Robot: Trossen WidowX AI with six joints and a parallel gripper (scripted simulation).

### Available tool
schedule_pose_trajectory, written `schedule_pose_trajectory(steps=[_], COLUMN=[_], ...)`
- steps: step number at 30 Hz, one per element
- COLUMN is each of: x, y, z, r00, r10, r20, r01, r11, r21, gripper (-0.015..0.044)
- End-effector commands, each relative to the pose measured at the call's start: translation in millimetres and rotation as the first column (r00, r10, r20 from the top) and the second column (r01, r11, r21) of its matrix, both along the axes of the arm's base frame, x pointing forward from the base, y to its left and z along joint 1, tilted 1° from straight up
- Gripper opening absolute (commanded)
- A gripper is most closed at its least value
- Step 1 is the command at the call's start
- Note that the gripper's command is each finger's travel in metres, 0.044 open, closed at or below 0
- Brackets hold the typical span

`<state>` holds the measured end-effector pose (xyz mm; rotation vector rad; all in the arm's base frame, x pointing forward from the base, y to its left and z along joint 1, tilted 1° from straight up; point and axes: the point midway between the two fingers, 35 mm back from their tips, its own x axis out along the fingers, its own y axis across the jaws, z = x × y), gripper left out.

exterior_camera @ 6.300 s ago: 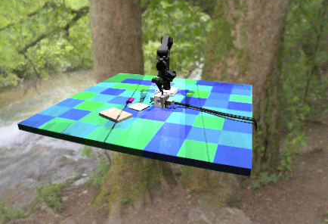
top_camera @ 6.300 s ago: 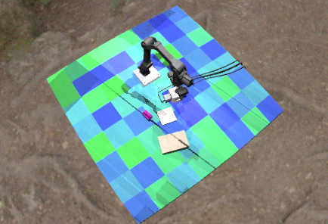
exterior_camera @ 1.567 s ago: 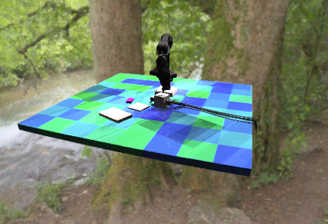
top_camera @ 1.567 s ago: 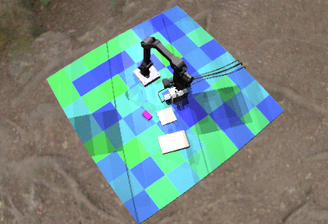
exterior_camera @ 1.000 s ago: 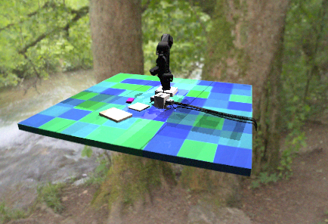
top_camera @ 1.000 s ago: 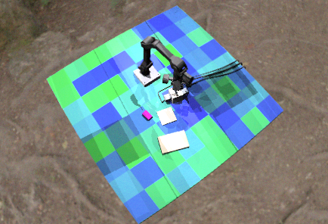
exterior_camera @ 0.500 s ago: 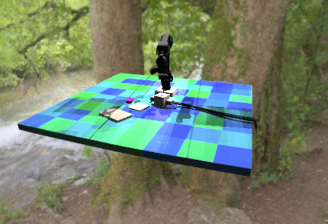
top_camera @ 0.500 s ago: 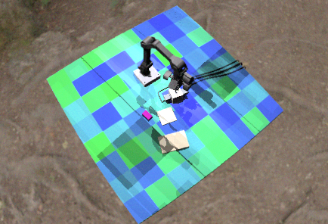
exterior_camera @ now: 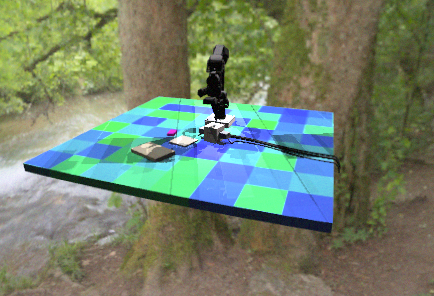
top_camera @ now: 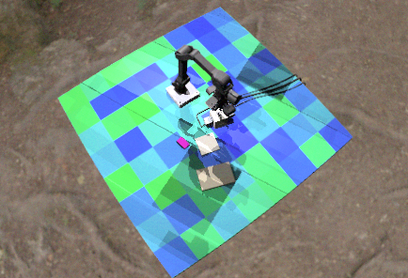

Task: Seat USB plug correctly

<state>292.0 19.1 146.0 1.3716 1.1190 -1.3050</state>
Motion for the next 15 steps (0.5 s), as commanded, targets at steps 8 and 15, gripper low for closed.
schedule_pose_trajectory(steps=[8,15], x=[0.0,0.0], y=[0.0,0.0], z=[-0.2,-0.2], r00=[0.984,0.984], r10=[-0.179,-0.179], r20=[-0.005,-0.005], r01=[0.179,0.179], r11=[0.984,0.984], r21=[0.005,0.005], gripper=[0.0,0.0])
